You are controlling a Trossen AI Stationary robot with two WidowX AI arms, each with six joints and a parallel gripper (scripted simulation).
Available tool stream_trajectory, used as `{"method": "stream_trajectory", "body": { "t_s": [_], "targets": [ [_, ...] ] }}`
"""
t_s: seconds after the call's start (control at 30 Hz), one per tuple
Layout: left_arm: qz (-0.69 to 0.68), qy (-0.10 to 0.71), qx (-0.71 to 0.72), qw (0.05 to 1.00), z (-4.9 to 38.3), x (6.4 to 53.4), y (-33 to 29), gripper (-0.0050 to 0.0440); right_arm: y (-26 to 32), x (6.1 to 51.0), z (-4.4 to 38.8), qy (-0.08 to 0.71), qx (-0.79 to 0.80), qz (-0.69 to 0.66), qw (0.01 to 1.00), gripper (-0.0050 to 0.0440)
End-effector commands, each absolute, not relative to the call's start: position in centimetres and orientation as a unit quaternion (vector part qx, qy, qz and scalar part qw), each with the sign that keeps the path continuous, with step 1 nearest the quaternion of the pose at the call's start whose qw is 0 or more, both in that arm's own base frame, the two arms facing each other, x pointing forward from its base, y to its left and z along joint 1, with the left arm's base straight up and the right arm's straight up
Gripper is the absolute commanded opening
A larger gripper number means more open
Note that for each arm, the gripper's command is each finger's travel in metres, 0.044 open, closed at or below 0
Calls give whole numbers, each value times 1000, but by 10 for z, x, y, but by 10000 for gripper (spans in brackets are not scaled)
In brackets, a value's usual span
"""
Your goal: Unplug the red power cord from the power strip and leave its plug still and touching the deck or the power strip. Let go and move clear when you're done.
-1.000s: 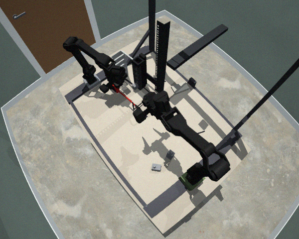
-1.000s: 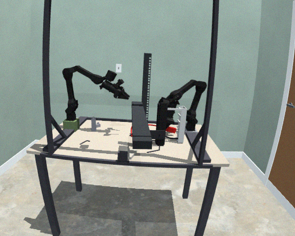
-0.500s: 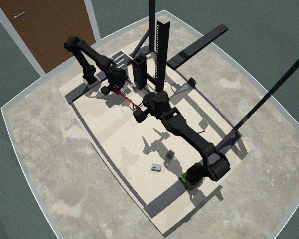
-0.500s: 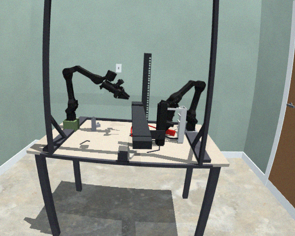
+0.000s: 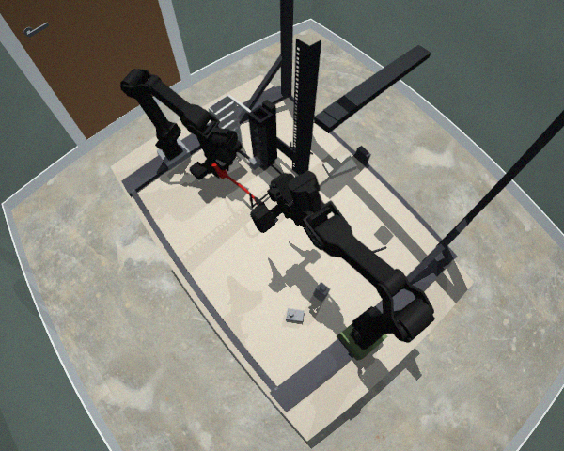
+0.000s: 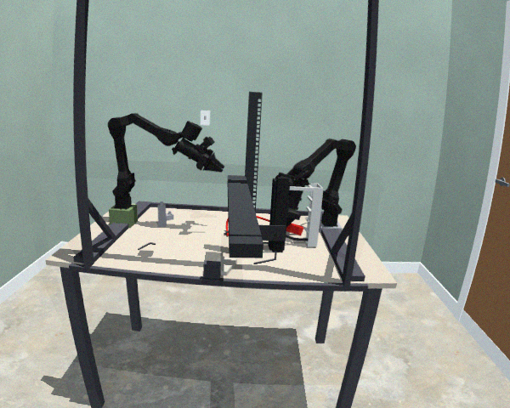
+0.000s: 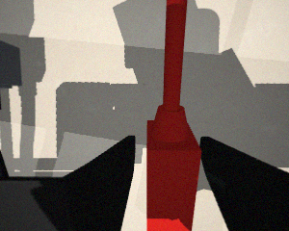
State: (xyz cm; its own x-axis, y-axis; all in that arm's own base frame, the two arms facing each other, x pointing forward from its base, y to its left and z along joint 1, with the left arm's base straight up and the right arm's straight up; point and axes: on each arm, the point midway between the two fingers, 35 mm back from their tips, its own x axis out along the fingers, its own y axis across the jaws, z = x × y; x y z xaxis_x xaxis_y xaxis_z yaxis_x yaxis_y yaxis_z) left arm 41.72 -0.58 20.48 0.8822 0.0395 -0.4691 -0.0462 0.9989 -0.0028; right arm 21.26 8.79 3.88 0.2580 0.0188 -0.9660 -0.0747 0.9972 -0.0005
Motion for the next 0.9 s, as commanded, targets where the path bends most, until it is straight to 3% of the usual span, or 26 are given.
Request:
{"method": "stream_trajectory", "body": {
  "t_s": [0.0, 0.3, 0.4, 0.47, 0.6, 0.87],
  "targets": [
    [20, 226, -5, 974, 216, 419, -7, 400, 91, 219, 55, 591, -15, 32, 806, 223],
    [20, 226, -5, 974, 216, 419, -7, 400, 89, 203, 108, 591, -15, 31, 806, 223],
    [20, 226, -5, 974, 216, 419, -7, 400, 87, 201, 105, 595, -18, 36, 803, 295],
    [20, 226, -5, 974, 216, 419, -7, 400, 87, 201, 105, 595, -18, 36, 803, 295],
    [20, 226, -5, 974, 216, 419, -7, 400, 72, 201, 100, 595, -20, 28, 803, 391],
    [20, 226, -5, 974, 216, 419, -7, 400, 44, 214, 117, 596, -66, 62, 798, 400]
  ]
}}
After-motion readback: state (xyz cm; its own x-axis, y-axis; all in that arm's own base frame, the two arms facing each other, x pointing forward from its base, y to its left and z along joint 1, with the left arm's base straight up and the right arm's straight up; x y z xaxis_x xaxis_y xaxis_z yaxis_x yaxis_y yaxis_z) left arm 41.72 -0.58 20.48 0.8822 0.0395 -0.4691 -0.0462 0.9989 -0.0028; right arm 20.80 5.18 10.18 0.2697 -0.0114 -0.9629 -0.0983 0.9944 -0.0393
